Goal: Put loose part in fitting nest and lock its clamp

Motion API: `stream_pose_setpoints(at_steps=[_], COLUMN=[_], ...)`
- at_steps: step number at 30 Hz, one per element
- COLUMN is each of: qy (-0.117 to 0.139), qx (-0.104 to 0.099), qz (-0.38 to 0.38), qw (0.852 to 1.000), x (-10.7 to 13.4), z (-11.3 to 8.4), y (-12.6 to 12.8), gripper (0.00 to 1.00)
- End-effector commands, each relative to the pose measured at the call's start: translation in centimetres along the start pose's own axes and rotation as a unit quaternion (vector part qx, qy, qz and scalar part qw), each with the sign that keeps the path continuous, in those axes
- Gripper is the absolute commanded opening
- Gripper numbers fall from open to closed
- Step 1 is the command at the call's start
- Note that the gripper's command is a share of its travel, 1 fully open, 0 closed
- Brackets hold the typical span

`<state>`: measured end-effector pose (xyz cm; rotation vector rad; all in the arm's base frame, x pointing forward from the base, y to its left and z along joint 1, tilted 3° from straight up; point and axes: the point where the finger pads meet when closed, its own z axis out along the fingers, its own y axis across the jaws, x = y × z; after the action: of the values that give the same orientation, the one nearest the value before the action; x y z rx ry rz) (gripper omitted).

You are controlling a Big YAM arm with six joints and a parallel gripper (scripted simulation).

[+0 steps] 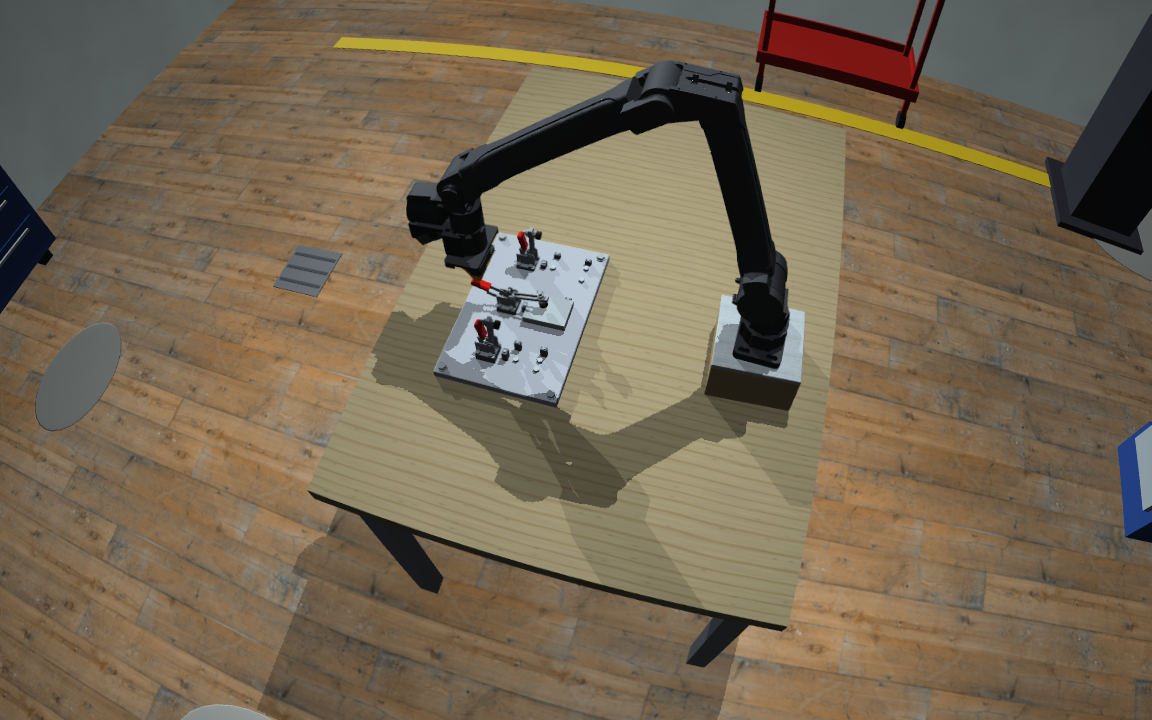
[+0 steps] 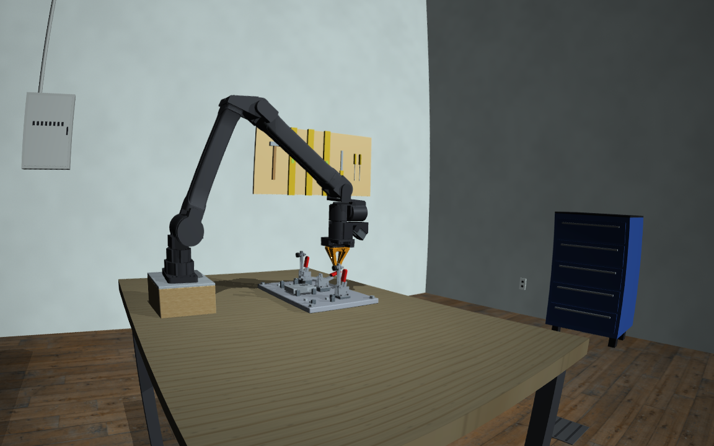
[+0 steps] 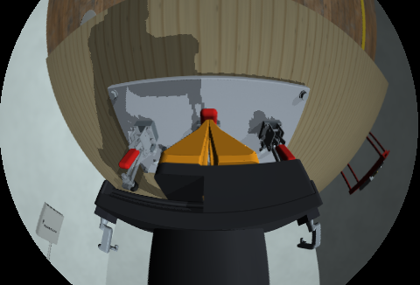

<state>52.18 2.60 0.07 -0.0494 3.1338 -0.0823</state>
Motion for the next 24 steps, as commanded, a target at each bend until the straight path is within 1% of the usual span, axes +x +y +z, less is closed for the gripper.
stream_pose_setpoints(at_steps=[1, 10, 14, 16, 19, 24], qy=[-0.002, -0.002, 0.0, -0.002, -0.012, -0.011], qx=[0.002, 0.002, 0.002, 0.002, 0.001, 0.001], qz=[0.002, 0.002, 0.002, 0.002, 0.003, 0.003], qw=[1.0, 1.0, 1.0, 1.0, 1.0, 1.0], x=[-0.4, -0.4, -0.2, -0.5, -0.8, -0.8], z=[0.2, 0.2, 0.9, 0.6, -0.3, -0.3], y=[0.6, 0.6, 0.6, 0.6, 0.5, 0.5], gripper=[0.0, 0.0, 0.0, 0.0, 0.0, 0.0])
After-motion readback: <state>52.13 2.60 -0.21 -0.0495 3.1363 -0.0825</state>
